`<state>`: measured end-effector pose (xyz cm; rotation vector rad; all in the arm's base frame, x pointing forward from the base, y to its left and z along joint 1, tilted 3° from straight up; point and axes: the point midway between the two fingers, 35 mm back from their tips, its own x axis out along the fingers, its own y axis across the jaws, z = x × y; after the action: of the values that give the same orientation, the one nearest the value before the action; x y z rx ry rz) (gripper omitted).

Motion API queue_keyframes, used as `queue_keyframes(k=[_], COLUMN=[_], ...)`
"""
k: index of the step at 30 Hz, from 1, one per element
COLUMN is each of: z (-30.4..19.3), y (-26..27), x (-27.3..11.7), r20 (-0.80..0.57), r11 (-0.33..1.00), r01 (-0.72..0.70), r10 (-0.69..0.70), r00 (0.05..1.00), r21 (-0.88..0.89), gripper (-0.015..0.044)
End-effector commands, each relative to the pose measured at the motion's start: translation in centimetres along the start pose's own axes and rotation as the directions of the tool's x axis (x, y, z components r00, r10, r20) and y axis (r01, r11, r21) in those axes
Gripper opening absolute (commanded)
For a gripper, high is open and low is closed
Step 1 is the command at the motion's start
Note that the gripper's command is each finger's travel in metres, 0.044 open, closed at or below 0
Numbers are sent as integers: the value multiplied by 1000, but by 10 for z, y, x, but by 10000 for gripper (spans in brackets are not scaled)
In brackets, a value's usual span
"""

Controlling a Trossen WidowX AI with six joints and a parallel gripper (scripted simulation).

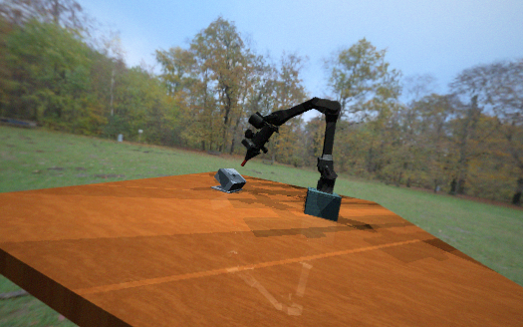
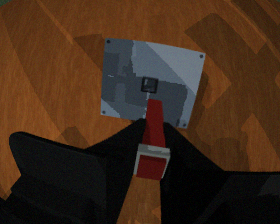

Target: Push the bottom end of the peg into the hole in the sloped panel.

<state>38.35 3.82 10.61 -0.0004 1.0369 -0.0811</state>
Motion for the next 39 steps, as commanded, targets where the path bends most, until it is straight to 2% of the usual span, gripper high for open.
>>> queue_keyframes(k=[1, 39], z=[-1, 1], y=[1, 6], x=[8, 51], r20=[-5, 9], r11=[1000, 1000], r01=[2, -6], r10=[-2, 6], r00=[1000, 1000], r21=[-1, -18], gripper=[0, 0])
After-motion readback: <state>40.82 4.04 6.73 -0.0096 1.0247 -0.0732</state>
